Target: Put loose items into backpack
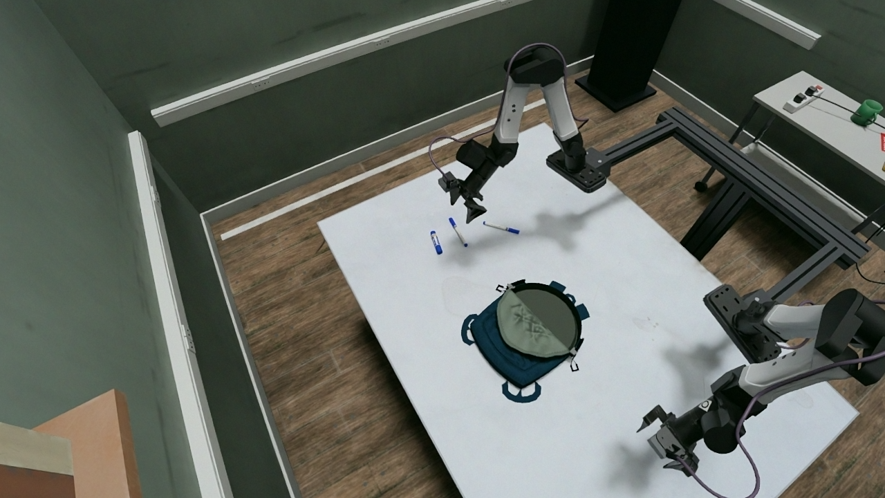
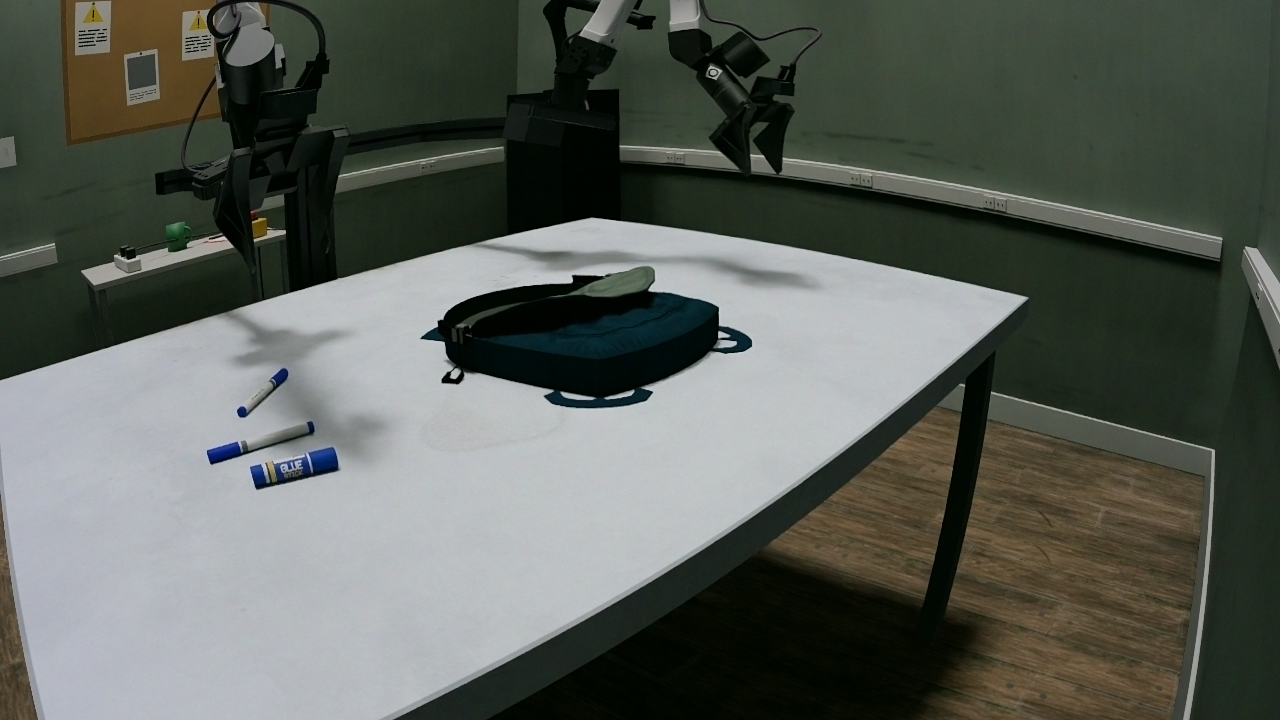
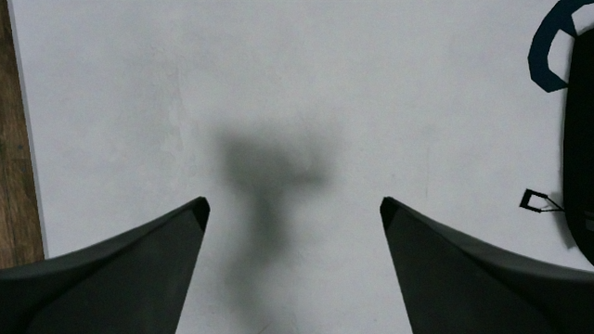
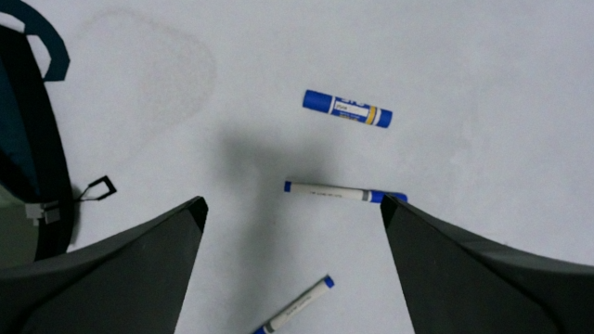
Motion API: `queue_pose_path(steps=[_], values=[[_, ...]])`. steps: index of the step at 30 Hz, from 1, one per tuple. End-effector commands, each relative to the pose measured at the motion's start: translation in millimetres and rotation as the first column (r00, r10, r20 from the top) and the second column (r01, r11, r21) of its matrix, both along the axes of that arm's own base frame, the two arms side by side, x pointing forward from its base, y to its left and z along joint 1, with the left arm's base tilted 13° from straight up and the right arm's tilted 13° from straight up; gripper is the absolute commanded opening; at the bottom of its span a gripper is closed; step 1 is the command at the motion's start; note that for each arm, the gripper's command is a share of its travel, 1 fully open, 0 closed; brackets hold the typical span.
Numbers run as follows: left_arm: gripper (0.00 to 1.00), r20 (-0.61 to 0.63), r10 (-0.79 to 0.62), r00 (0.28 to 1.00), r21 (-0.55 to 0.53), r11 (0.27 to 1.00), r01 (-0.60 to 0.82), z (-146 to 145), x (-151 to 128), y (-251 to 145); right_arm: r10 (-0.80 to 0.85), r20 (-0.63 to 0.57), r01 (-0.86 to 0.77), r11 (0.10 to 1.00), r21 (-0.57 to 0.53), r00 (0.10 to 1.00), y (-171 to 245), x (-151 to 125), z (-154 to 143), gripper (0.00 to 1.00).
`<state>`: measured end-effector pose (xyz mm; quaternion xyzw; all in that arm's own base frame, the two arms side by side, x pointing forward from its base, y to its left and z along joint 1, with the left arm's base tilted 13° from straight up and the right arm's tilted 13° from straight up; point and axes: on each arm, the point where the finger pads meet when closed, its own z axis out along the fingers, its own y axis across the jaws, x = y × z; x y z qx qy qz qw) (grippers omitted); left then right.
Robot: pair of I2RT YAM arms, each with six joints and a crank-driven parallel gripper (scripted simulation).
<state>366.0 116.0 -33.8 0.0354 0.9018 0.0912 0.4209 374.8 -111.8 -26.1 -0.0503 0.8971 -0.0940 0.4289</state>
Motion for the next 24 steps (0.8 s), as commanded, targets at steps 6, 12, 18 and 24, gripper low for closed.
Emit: queue_pose_path(steps=[6, 12, 18, 24], values=[[1.0, 0.014, -0.005, 1.0, 0.002, 1.0, 0.005, 4.2, 3.5, -1.1, 0.006, 0.013, -0.006, 1.0, -0.004, 1.0, 1.0, 3.4, 4.2, 1.0], [1.0, 0.014, -0.005, 1.0, 0.002, 1.0, 0.005, 4.2, 3.5, -1.1, 0.006, 0.013, -0.006, 1.0, -0.004, 1.0, 1.0, 3.4, 4.2, 1.0], [0.9, 0.014, -0.005, 1.0, 0.002, 1.0, 0.005, 4.2, 3.5, -1.1, 0.006, 0.013, -0.006, 1.0, -0.004, 1.0, 1.0, 3.4, 4.2, 0.9], [0.9, 0.014, -0.005, 1.0, 0.002, 1.0, 0.005, 4.2, 3.5, -1.1, 0.006, 0.013, -0.006, 1.0, -0.004, 1.0, 1.0, 3.3, 4.1, 0.9]])
